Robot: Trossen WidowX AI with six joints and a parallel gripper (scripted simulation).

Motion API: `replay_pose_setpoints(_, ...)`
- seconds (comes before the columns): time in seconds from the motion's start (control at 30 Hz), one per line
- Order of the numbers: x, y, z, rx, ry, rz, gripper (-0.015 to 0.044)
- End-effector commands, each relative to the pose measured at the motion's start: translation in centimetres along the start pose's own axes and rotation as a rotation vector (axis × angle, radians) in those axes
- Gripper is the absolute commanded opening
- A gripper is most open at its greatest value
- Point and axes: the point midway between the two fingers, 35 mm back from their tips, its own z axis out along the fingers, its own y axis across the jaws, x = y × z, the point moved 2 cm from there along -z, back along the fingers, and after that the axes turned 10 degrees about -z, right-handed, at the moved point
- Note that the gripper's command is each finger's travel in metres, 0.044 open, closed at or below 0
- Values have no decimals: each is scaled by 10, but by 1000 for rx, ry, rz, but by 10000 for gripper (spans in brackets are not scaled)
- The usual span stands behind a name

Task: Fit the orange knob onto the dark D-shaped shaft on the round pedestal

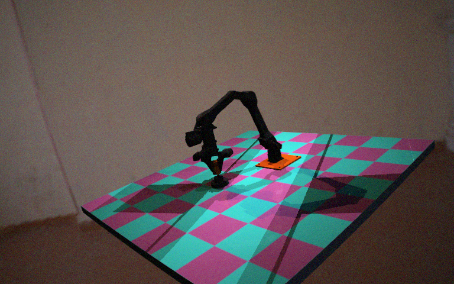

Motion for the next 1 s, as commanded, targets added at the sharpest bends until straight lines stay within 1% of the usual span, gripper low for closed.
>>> replay_pose_setpoints(0.0, 0, -1, 1, 1, -2, -12, 0)
replay_pose_setpoints(0.57, 2, 3, 2, 1, -2, -12, 0)
replay_pose_setpoints(0.77, 2, 3, -3, 1, -2, -12, 0)
replay_pose_setpoints(0.83, 2, 3, -3, 1, -2, -37, 0)
replay_pose_setpoints(0.97, 1, 2, -4, 1, -2, -180, 0)
